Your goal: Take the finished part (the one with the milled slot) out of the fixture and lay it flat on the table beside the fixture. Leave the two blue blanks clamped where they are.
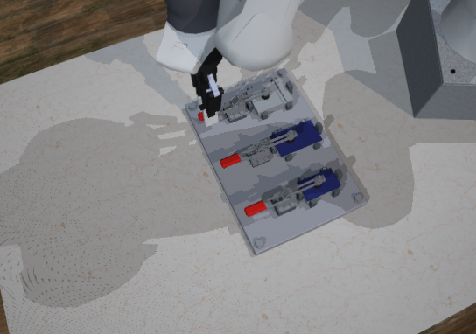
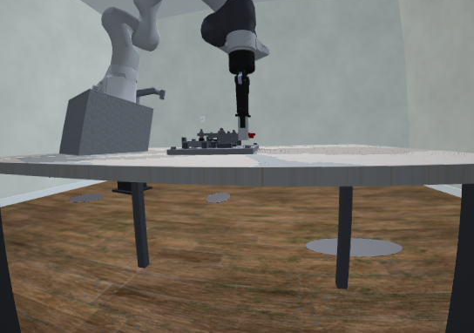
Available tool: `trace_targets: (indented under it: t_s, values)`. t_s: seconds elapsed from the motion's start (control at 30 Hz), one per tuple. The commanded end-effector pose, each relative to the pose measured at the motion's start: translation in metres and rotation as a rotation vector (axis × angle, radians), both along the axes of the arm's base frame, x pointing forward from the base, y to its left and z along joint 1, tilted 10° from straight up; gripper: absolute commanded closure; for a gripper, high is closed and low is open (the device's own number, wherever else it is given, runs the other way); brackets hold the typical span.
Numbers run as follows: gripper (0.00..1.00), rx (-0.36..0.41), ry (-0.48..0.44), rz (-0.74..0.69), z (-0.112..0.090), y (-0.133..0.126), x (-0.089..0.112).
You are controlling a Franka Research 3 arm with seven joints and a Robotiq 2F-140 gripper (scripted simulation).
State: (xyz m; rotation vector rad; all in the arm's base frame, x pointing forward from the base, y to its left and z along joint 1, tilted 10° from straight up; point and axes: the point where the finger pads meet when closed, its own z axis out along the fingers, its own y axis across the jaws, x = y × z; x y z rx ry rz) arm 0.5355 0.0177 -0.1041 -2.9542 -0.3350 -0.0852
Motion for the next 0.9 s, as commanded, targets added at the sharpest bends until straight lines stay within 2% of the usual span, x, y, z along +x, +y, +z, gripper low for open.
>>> trace_targets:
  t_s: [0.0,0.87]
  values:
    - [1.0,-0.001,-0.001,-0.001,0.002,-0.002,-0.001]
    - [1.0,-0.001,-0.001,-0.001,0.013,-0.005,-0.008]
